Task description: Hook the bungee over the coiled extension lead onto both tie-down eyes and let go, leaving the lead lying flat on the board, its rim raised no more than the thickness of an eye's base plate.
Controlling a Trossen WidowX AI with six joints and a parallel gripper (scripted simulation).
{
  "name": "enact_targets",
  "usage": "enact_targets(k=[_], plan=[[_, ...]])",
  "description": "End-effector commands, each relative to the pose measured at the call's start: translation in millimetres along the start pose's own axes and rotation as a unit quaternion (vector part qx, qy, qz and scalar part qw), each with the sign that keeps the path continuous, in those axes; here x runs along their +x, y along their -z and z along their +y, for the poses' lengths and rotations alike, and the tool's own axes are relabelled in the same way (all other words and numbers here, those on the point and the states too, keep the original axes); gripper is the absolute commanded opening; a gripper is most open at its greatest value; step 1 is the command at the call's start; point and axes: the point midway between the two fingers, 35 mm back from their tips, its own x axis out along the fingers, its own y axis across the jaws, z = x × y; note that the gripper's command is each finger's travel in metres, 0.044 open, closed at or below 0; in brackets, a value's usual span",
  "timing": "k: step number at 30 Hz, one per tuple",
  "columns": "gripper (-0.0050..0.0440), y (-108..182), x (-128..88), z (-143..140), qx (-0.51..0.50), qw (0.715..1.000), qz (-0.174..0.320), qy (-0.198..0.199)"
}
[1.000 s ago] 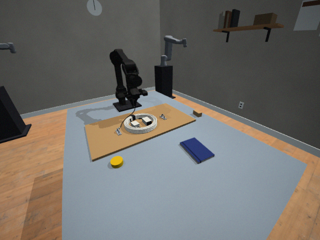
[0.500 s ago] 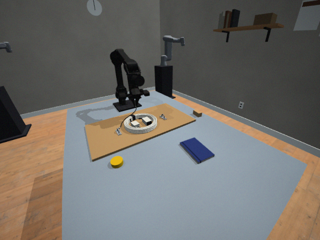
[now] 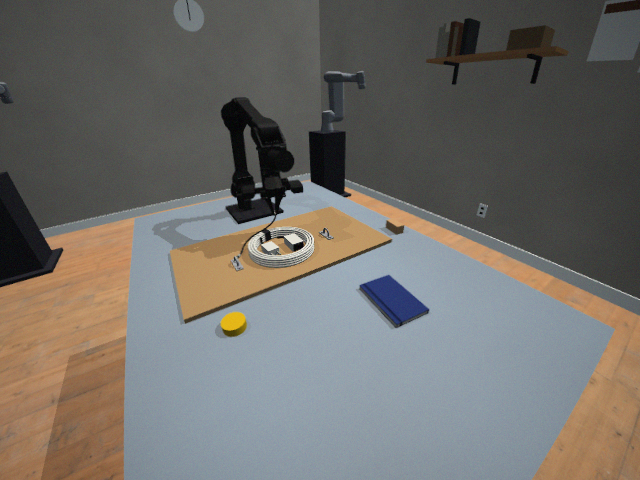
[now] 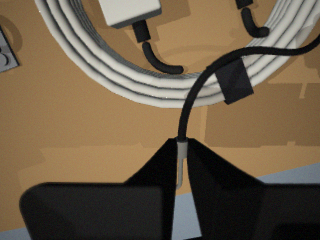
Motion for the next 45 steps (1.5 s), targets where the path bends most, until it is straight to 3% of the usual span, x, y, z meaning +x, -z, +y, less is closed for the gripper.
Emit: enact_targets(k=[1, 45], plan=[[-0.005, -6, -5, 5, 0.014, 1.0, -0.009, -0.001], [-0.005, -27, -7, 37, 0.167, 0.986, -0.014, -0.005]])
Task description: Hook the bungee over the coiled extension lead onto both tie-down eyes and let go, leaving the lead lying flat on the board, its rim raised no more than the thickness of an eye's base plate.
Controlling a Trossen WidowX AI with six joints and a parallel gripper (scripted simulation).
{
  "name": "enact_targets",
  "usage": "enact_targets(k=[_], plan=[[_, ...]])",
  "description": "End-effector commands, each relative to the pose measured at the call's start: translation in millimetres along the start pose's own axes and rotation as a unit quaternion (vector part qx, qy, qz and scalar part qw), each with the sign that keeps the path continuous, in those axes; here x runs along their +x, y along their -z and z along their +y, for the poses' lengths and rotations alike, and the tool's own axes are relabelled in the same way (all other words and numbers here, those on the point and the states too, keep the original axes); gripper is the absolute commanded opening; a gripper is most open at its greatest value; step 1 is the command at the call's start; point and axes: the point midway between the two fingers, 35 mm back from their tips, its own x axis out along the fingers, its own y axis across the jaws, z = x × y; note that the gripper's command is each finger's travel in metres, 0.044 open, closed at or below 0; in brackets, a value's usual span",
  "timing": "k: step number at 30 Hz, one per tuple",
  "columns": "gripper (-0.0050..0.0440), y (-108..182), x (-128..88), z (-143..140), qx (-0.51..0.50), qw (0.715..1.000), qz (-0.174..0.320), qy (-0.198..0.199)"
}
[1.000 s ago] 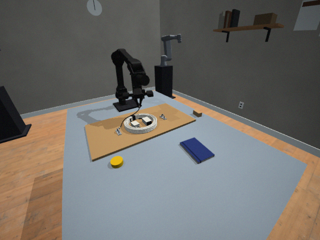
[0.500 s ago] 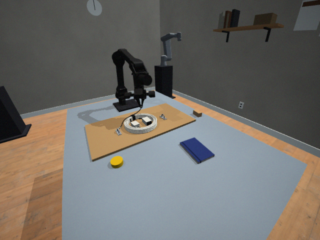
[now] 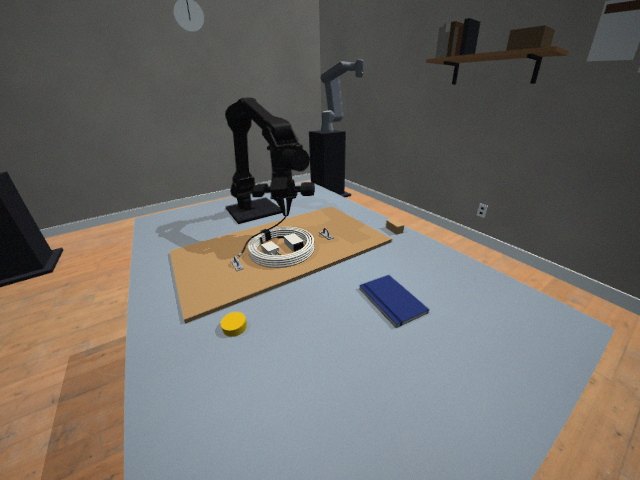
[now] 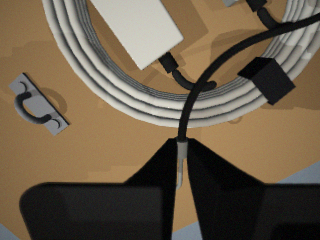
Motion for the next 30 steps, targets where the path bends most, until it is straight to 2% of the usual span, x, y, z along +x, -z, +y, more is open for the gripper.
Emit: enact_targets(k=[1, 30], plan=[[-0.005, -3, -5, 6, 0.012, 1.0, -0.009, -0.005], [-0.005, -7, -4, 34, 0.118, 0.993, -0.014, -0.009]])
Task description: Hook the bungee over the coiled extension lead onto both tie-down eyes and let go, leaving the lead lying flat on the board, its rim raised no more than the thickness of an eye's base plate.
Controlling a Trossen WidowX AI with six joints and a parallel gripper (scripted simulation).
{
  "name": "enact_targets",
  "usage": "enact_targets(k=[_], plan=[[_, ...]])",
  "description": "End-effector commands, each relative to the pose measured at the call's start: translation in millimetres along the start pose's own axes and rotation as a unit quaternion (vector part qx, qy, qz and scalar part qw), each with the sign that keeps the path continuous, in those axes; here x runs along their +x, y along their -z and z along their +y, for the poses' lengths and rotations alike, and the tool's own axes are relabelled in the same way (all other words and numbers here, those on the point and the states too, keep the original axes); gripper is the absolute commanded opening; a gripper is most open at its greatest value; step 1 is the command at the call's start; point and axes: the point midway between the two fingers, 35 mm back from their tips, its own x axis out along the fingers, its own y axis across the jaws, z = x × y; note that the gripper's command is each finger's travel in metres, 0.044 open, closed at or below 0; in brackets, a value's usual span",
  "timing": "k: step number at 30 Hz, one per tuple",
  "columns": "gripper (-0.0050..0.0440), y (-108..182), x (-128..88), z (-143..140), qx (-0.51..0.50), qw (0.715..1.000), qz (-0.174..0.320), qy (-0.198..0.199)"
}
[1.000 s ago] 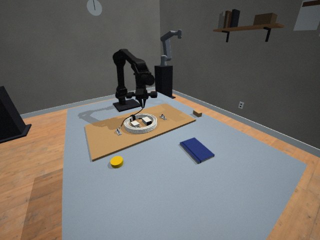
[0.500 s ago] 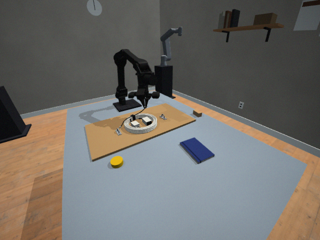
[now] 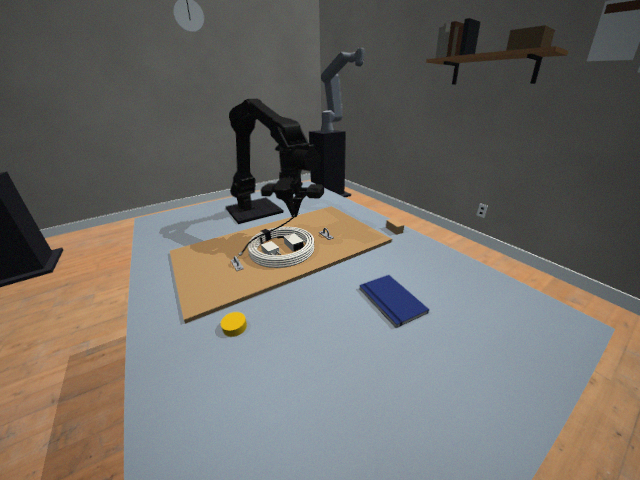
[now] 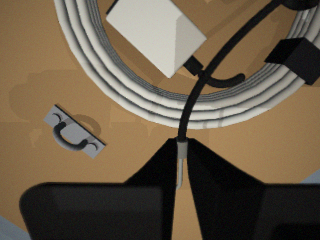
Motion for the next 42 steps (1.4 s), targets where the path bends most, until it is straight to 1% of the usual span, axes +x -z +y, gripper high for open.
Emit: enact_targets(k=[1, 19, 42], plan=[[-0.005, -2, -6, 7, 0.011, 1.0, -0.008, -0.008], [-0.005, 2, -4, 21, 0.071, 0.997, -0.007, -0.011], [-0.005, 8, -1, 39, 0.157, 0.988, -0.005, -0.015]])
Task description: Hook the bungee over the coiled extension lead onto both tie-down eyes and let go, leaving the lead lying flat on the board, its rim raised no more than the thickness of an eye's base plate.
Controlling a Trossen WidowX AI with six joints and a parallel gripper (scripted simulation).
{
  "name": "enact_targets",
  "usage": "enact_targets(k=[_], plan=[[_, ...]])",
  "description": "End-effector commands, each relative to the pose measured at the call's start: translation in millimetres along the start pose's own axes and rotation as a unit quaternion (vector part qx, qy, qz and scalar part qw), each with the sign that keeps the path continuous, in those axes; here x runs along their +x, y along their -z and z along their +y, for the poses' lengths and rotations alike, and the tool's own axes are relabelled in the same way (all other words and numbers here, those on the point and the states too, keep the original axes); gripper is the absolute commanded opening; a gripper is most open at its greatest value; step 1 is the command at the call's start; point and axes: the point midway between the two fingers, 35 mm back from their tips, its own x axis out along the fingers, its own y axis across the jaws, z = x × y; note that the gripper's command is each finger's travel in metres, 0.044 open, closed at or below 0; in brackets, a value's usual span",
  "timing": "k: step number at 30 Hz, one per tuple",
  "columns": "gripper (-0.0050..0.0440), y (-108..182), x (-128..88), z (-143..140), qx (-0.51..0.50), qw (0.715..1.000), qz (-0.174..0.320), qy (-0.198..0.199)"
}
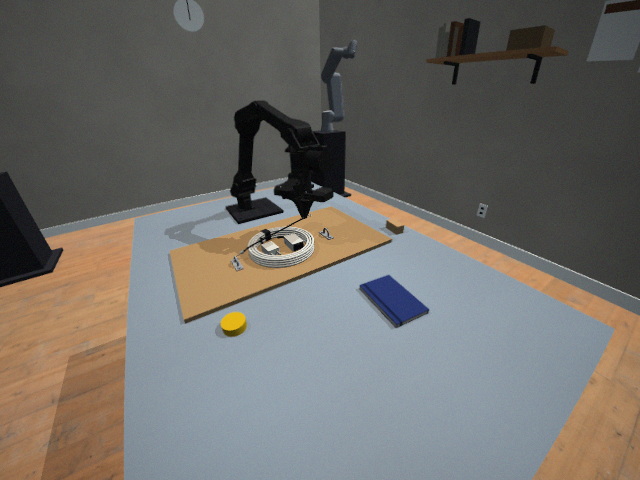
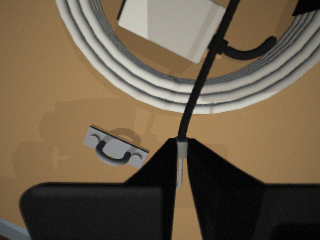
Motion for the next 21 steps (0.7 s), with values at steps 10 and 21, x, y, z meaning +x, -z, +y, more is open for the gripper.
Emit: enact_targets(k=[10, 21], plan=[[-0.005, 10, -5, 14, 0.043, 0.999, 0.0, -0.013], [-0.005, 16, -3, 20, 0.084, 0.996, 0.001, -0.015]])
